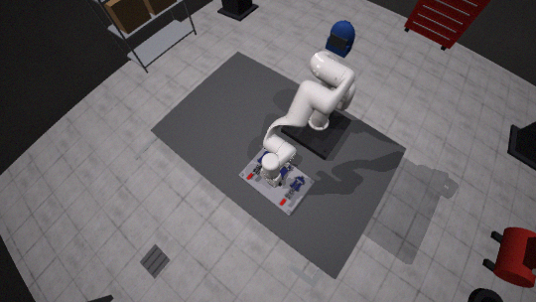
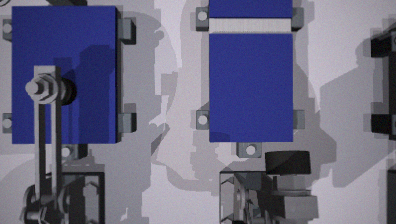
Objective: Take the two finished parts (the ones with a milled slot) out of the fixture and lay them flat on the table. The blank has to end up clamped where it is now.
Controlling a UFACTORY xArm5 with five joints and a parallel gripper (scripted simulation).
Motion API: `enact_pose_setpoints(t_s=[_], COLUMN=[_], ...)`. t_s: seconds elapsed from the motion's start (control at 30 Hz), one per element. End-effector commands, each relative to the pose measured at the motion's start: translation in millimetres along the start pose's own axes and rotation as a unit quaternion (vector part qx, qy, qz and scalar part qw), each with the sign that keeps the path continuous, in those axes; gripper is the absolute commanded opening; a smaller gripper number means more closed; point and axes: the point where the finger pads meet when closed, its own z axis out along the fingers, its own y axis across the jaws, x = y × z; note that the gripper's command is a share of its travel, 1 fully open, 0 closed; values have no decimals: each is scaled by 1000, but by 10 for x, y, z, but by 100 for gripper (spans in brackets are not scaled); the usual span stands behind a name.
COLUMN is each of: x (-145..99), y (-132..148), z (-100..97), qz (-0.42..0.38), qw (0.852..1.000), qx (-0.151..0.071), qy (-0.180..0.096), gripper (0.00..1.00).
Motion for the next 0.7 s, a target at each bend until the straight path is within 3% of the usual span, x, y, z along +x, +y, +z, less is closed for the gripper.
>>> enact_pose_setpoints(t_s=[0.0,0.67], x=[10,27], y=[-3,-3], z=[-2,-2], qz=[0,0], qw=[1000,1000], qx=[0,0], qy=[0,0], gripper=[0,0])
